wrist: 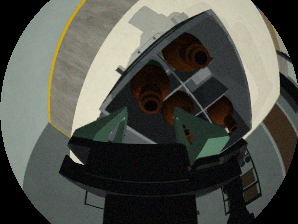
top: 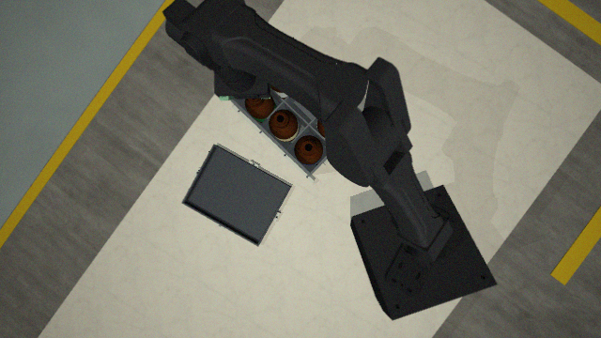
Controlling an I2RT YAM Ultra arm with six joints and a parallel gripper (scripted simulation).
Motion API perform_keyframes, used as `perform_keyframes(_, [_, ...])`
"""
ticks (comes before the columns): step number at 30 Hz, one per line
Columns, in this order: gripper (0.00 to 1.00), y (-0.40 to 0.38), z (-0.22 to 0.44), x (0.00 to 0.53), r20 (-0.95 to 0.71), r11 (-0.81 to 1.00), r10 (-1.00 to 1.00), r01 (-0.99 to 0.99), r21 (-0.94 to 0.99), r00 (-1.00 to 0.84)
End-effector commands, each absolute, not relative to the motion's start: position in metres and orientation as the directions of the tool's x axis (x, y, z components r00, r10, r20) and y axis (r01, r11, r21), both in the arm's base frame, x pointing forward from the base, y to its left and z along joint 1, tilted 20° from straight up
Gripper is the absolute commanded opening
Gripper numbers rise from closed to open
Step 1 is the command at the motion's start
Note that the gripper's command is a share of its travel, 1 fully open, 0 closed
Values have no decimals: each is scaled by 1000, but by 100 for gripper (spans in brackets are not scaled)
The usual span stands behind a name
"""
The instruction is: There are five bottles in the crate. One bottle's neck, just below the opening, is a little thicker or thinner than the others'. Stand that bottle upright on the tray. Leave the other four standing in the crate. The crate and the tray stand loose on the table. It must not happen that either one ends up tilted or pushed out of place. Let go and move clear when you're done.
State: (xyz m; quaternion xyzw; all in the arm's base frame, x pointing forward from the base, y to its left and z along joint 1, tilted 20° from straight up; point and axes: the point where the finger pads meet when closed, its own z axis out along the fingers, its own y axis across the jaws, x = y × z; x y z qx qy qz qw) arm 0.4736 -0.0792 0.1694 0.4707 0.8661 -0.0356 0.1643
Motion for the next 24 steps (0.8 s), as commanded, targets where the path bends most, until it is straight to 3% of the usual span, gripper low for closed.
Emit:
perform_keyframes(1, [61, -77, 190, 479, -351, 562, 797, 817, 128, -492])
perform_keyframes(24, [61, -82, 176, 478, -346, 559, 799, 820, 122, -492])
